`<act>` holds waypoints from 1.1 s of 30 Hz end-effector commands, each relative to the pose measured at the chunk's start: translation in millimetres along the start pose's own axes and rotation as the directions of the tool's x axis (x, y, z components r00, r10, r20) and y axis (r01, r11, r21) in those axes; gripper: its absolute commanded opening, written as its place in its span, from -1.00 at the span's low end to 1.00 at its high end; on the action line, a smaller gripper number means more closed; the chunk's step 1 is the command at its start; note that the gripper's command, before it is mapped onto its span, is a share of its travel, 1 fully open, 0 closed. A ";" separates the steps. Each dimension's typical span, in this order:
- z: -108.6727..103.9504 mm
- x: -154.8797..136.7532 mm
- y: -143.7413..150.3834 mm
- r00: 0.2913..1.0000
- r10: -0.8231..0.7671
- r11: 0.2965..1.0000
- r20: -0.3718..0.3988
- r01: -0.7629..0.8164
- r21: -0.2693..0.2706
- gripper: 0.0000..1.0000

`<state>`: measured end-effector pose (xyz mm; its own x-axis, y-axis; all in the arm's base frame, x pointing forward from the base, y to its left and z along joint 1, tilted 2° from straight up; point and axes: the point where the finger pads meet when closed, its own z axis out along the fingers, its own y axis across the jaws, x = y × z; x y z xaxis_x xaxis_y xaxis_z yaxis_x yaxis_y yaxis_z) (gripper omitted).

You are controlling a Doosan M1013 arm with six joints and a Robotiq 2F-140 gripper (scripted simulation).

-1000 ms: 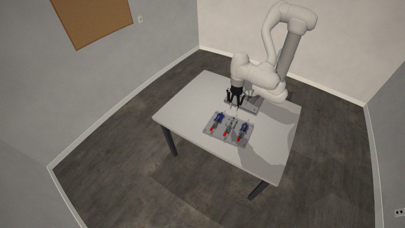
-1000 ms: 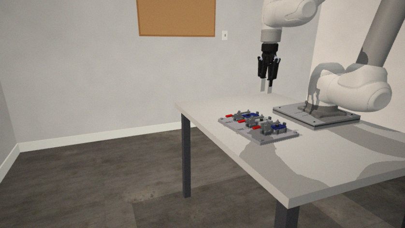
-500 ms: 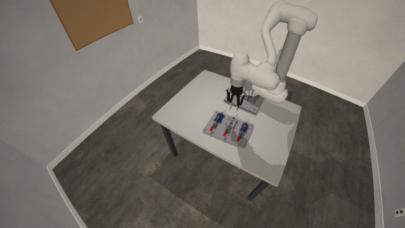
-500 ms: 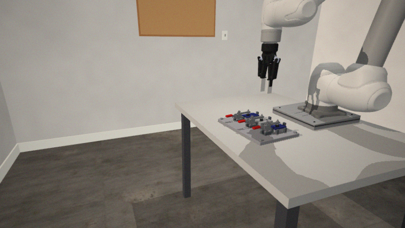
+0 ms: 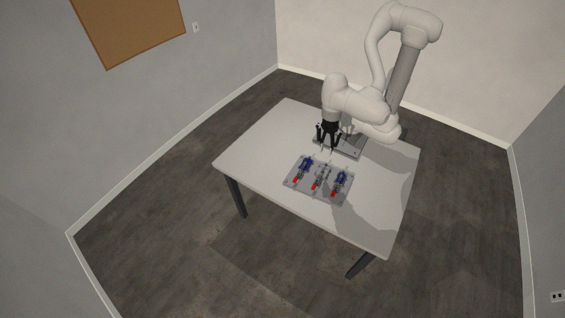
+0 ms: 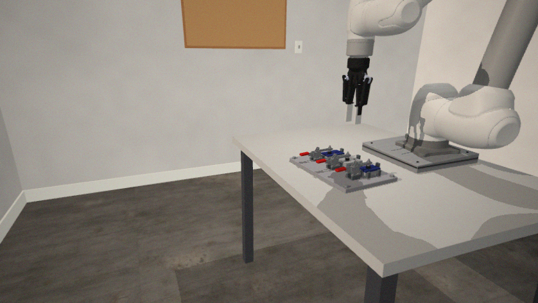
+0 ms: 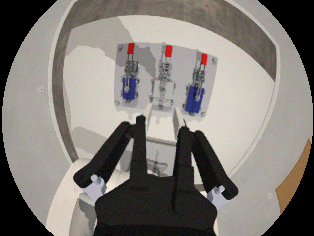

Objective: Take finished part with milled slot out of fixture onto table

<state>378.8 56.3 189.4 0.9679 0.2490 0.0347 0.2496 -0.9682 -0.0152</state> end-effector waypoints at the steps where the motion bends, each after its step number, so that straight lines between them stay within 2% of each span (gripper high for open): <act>1: -0.3 -1.3 -2.4 1.000 0.001 1.000 0.000 -0.001 0.004 -0.44; 14: 3.7 -1.4 -2.8 1.000 0.002 1.000 0.001 -0.002 0.005 -0.44; 26: 50.8 -1.4 -2.8 1.000 0.002 1.000 0.001 -0.002 0.005 -0.44; 33: 59.3 -1.4 -2.8 1.000 0.002 1.000 0.001 -0.002 0.004 -0.44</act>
<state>379.5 57.6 135.5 0.9676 0.2500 0.0358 0.2506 -0.9680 -0.0139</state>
